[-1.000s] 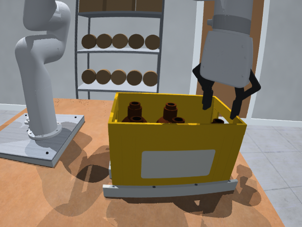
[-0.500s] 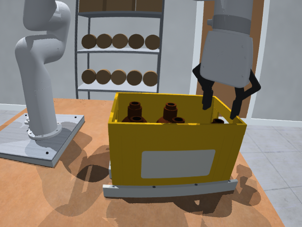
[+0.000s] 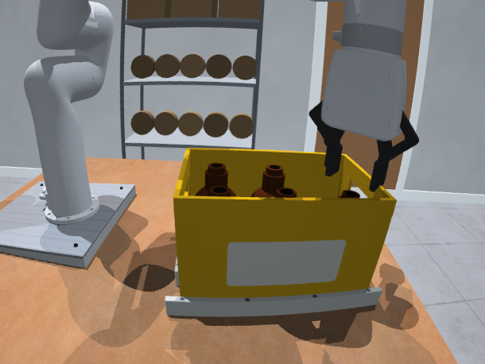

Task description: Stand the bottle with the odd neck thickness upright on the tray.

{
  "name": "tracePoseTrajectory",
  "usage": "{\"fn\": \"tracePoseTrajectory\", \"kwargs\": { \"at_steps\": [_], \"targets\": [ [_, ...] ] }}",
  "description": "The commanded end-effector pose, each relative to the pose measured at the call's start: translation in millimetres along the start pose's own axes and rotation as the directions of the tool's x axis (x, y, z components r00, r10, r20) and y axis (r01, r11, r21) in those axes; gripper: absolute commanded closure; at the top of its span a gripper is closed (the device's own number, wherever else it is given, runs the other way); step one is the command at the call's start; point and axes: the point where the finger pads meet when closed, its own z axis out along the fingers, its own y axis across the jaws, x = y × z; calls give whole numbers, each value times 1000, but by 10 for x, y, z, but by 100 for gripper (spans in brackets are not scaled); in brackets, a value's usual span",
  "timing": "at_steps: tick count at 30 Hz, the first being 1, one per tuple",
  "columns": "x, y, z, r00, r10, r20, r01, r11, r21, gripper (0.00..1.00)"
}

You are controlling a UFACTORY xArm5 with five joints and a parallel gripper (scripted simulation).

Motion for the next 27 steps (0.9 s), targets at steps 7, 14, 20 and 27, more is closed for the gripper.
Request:
{"fn": "tracePoseTrajectory", "kwargs": {
  "at_steps": [7,14,20,27],
  "targets": [
    [4,10,-19,1000,0,-2,0,1000,-4,35],
    [5,10,-17,1000,0,-2,0,1000,-4,35],
    [6,10,0,1000,0,-2,0,1000,-4,35],
    [8,9,30,1000,0,-2,0,1000,-4,35]
  ]
}}
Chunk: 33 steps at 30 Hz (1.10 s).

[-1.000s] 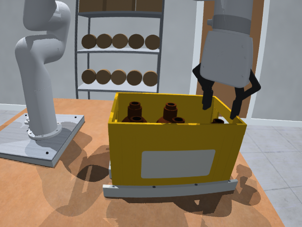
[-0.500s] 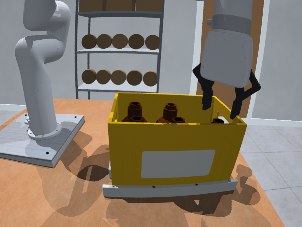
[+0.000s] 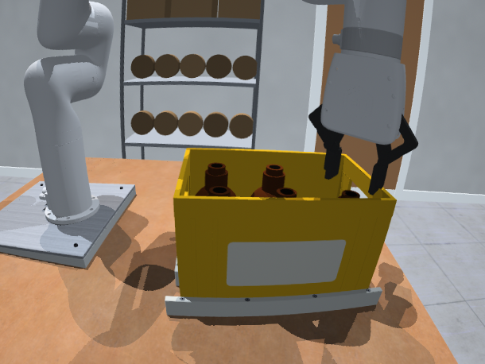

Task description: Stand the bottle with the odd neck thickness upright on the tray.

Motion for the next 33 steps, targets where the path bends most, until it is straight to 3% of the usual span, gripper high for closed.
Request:
{"fn": "tracePoseTrajectory", "kwargs": {
  "at_steps": [1,33],
  "targets": [
    [6,11,-8,1000,0,-2,0,1000,-4,35],
    [5,12,302,1000,0,-2,0,1000,-4,35]
  ]
}}
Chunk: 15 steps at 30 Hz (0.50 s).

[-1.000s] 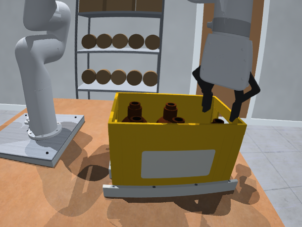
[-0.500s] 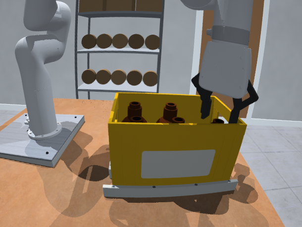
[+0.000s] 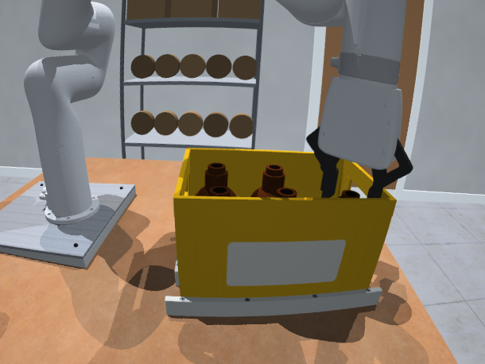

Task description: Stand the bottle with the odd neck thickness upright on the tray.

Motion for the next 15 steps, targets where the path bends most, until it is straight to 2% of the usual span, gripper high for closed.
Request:
{"fn": "tracePoseTrajectory", "kwargs": {
  "at_steps": [1,15],
  "targets": [
    [5,11,-9,1000,0,-2,0,1000,-4,35],
    [5,11,26,1000,0,-2,0,1000,-4,35]
  ]
}}
